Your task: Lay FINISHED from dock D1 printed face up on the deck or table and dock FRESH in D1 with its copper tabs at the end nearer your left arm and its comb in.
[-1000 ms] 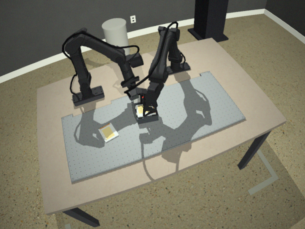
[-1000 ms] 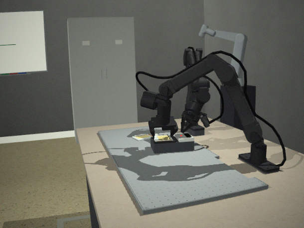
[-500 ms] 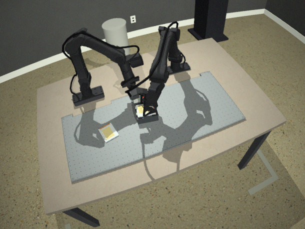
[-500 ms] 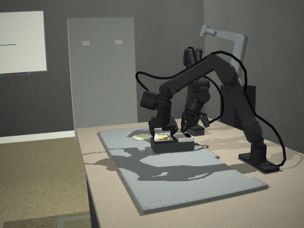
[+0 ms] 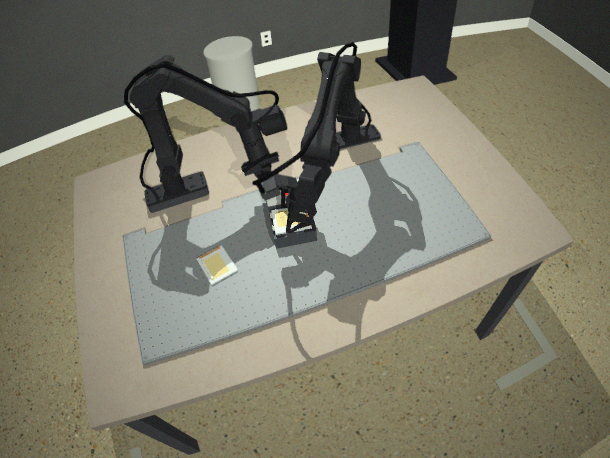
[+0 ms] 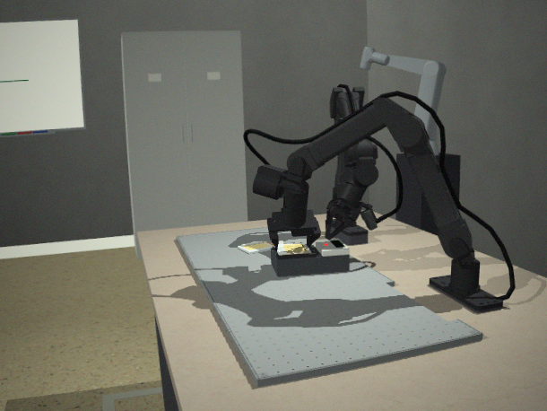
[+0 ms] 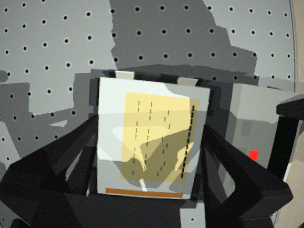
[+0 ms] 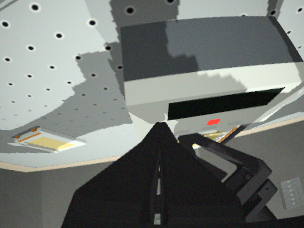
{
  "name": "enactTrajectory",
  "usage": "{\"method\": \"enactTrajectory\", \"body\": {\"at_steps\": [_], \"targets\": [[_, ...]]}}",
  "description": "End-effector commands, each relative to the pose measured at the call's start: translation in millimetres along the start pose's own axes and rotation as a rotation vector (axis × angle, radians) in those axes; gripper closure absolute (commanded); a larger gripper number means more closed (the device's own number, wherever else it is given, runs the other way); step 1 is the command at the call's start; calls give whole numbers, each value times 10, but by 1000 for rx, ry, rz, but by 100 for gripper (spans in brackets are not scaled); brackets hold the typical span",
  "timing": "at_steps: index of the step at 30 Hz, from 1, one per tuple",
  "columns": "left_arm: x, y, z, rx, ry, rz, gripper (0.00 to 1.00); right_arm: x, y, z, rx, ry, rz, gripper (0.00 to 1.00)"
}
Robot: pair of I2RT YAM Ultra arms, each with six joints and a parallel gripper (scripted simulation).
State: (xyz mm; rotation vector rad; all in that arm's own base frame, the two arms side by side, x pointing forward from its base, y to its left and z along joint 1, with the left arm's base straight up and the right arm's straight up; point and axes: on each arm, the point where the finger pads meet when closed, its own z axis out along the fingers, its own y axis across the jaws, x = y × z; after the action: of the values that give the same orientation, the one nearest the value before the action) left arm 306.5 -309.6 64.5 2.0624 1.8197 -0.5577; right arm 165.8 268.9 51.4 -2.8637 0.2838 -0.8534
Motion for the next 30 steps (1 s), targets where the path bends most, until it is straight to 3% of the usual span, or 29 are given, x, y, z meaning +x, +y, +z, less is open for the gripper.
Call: {"method": "enactTrajectory", "body": {"at_steps": [1,25,27,30], "targets": [[-66,23,-165,-20,-47,4,100,-589,500,194,-143,-202,-101,100],[-78,23,-193,-12,-64,2,100,-589,500,194,-143,-202,-101,100],[-83,23,-219,-15,-131,2,100,-589,500,194,-143,-202,-101,100],[-86,22,-232,-15,-134,2,100,-589,500,194,-143,-202,-101,100]]}}
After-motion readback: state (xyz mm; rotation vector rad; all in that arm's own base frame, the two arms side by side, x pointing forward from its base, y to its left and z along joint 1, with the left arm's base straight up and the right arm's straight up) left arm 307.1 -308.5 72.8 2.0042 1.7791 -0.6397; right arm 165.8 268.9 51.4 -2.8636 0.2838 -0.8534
